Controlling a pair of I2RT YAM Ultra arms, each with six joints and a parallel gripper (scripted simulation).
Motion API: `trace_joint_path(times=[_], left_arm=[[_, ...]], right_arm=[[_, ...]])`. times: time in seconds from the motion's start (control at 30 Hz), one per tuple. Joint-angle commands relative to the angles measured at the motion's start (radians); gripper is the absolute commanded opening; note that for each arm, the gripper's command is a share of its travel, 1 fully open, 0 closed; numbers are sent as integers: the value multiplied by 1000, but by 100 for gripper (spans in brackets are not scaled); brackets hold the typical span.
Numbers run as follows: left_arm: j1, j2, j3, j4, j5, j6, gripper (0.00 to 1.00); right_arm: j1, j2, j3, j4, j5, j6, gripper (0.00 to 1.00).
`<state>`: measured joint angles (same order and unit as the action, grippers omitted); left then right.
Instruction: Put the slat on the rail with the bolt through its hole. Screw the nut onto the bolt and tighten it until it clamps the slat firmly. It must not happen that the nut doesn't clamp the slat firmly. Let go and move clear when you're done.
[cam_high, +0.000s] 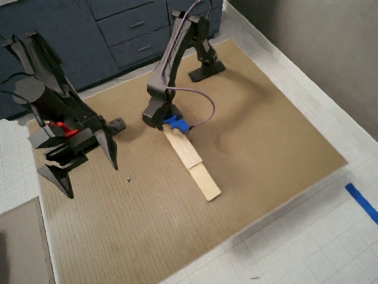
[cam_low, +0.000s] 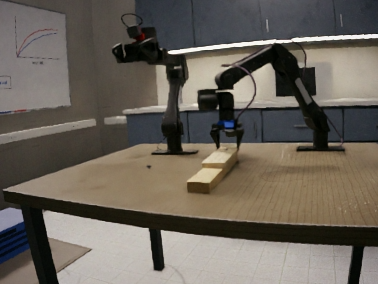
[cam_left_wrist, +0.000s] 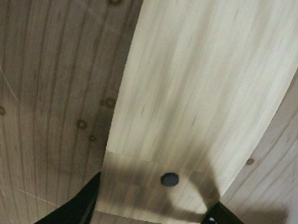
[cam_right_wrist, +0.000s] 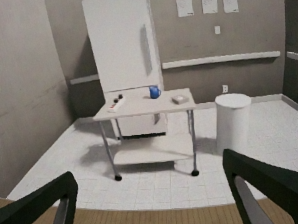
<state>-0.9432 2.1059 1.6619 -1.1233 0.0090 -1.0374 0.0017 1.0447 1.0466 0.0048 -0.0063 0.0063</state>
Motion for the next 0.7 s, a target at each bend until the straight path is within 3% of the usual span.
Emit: trace_joint_path(times=[0.0, 0.67], left_arm=[[5, 4, -11, 24, -9, 3, 72], [10, 13, -26, 40, -9, 8, 72]], right_arm=[[-2, 0, 6, 0, 6, -6, 100], [-2, 0, 6, 0, 6, -6, 100]])
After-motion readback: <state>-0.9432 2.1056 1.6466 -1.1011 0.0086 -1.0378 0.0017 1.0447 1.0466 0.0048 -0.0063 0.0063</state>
